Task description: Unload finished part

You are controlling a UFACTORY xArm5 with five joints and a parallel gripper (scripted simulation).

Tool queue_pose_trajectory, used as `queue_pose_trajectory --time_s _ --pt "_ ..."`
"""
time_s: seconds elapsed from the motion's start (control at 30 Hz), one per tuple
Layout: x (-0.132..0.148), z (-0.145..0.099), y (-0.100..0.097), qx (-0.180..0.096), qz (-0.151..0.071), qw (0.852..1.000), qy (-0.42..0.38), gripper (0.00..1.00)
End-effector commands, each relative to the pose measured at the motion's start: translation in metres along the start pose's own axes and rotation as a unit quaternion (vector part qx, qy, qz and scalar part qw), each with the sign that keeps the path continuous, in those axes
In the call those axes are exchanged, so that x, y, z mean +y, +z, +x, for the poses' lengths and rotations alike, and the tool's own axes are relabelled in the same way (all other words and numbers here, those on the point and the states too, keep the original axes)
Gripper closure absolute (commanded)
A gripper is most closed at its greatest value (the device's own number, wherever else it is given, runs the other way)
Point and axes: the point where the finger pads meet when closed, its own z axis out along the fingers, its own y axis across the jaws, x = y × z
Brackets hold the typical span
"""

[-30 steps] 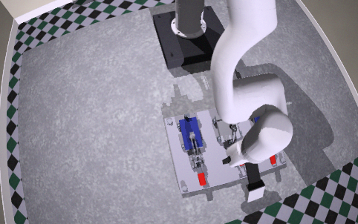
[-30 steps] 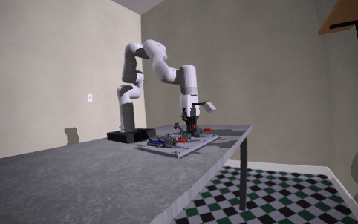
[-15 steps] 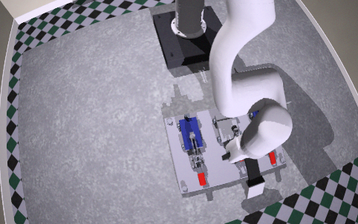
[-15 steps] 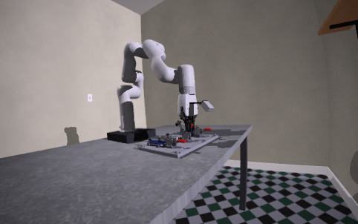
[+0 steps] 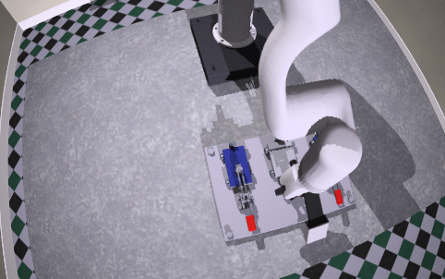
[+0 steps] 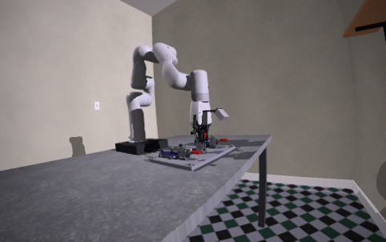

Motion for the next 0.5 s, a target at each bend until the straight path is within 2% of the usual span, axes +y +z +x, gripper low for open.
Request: queue_pose_trajectory --time_s 0.0,0.47 --pt "-0.0002 -0.0018 -0.0006 0.001 0.000 1.000 0.000 1.00" --pt "-0.0002 -0.0057 -0.0006 0.001 0.000 1.000 0.000 1.00"
